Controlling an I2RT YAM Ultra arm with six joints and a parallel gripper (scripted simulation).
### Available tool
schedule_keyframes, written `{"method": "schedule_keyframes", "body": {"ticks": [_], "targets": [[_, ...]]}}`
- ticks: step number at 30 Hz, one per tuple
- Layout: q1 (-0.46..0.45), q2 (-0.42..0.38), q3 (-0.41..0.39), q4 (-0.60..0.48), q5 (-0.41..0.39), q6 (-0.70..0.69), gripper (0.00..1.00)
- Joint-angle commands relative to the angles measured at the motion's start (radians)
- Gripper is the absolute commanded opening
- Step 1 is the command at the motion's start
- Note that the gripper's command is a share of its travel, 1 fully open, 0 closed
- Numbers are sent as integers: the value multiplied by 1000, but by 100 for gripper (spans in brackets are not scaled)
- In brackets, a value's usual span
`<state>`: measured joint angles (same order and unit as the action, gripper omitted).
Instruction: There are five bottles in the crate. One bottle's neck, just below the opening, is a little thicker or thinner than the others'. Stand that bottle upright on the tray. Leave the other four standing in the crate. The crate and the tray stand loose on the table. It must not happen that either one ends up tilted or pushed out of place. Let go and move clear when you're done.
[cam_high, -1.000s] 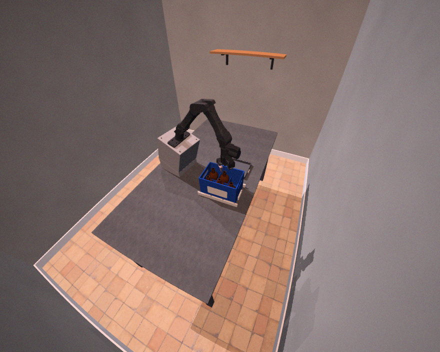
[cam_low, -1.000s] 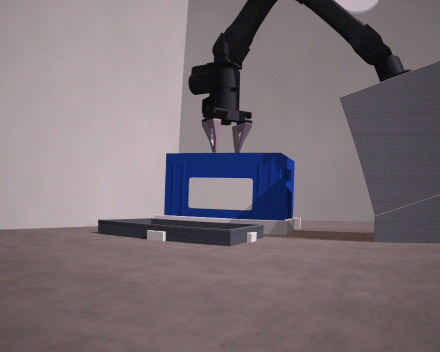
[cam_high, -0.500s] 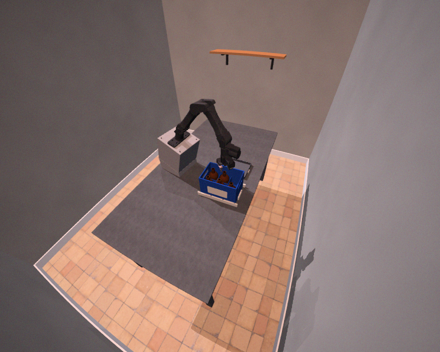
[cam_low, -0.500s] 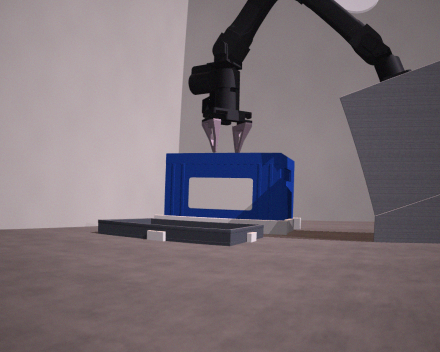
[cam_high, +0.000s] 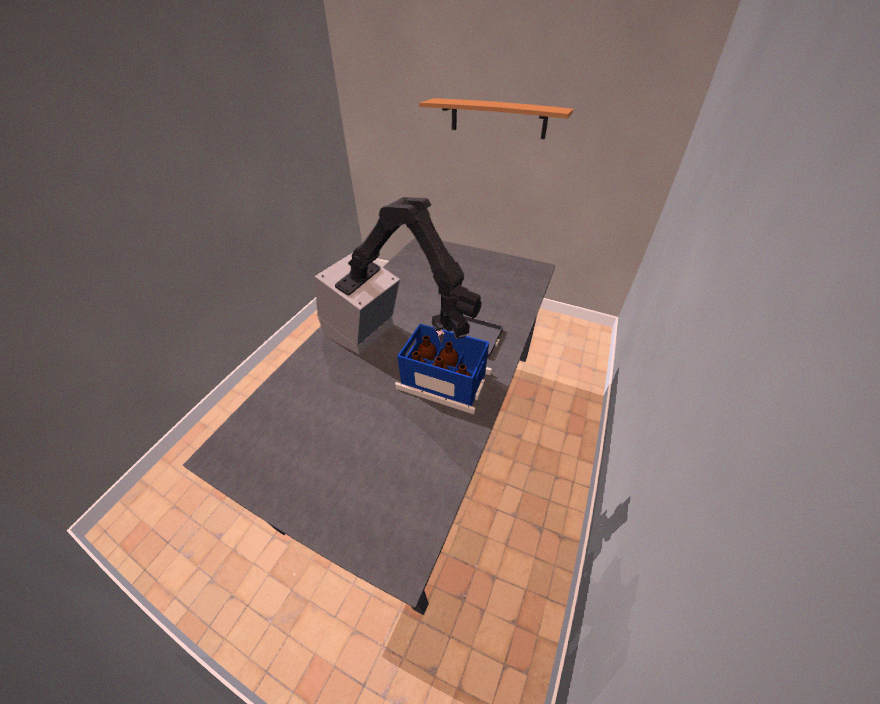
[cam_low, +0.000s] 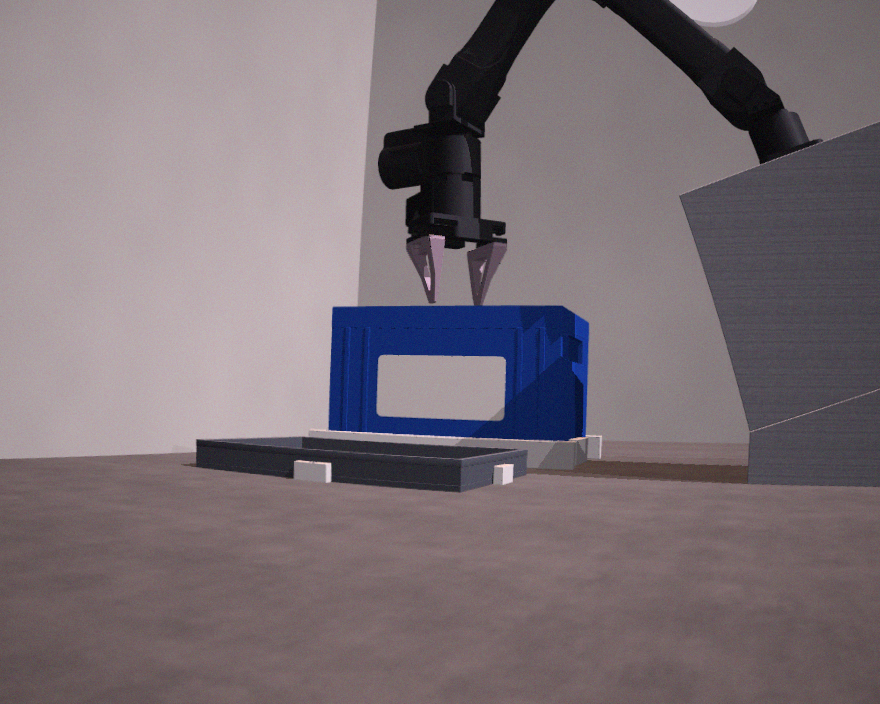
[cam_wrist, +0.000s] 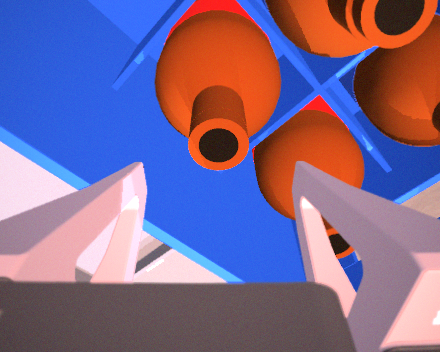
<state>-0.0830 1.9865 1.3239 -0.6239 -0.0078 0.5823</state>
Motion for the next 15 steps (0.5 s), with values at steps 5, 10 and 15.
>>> {"method": "schedule_keyframes", "body": {"ticks": [5, 10, 15], "targets": [[-15, -66, 37, -41, 10, -4, 61], [-15, -86, 45, -70, 10, -4, 61], [-15, -105, 53, -95, 10, -4, 61]]}}
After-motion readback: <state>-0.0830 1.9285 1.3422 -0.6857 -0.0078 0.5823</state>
